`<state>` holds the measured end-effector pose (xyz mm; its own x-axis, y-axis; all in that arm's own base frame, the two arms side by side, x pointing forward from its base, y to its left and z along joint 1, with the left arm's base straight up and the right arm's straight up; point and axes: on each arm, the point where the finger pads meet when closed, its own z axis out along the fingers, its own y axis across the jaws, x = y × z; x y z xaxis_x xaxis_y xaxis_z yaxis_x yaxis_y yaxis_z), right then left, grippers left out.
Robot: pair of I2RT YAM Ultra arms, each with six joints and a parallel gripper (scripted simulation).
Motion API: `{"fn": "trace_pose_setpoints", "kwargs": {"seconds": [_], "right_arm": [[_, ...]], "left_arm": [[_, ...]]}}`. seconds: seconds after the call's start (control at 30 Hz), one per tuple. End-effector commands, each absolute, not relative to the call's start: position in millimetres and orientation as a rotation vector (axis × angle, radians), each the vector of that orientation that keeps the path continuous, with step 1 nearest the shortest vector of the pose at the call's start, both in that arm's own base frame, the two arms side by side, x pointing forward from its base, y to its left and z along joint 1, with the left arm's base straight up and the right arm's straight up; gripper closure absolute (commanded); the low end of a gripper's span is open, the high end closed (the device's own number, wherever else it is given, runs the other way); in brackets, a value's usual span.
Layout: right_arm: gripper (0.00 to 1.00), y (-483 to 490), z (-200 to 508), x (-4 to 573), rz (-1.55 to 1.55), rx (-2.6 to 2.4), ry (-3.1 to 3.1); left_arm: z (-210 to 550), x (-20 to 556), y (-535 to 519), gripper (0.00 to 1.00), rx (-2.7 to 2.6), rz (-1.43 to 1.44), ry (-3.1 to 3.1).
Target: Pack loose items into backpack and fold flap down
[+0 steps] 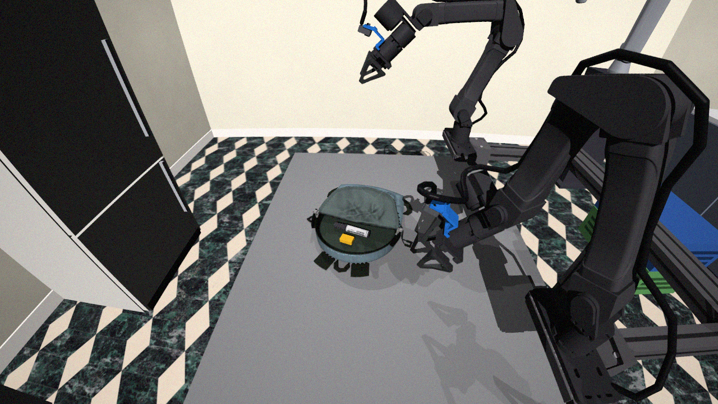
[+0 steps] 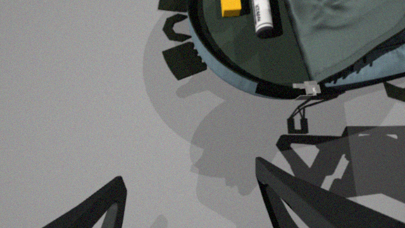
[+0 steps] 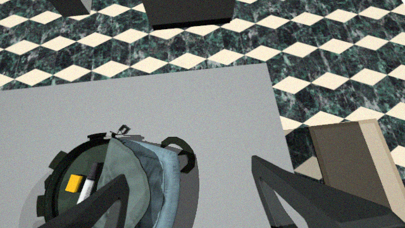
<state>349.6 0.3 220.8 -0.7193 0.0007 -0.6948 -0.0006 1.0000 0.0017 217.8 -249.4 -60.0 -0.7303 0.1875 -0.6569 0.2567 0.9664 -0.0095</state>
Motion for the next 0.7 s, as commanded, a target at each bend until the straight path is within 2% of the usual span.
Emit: {"fn": "trace_pose_setpoints", "kwargs": {"seconds": [0.0,0.67], "right_arm": [[0.1,0,227,351,0.0,0.0,2.356],[0.1,0,227,351,0.0,0.0,2.356]], "left_arm": [[-48,231,-227,0.1,0.292,-0.146,2.385],[-28,287,-109,0.1,0.143,-0.073,2.372]]}}
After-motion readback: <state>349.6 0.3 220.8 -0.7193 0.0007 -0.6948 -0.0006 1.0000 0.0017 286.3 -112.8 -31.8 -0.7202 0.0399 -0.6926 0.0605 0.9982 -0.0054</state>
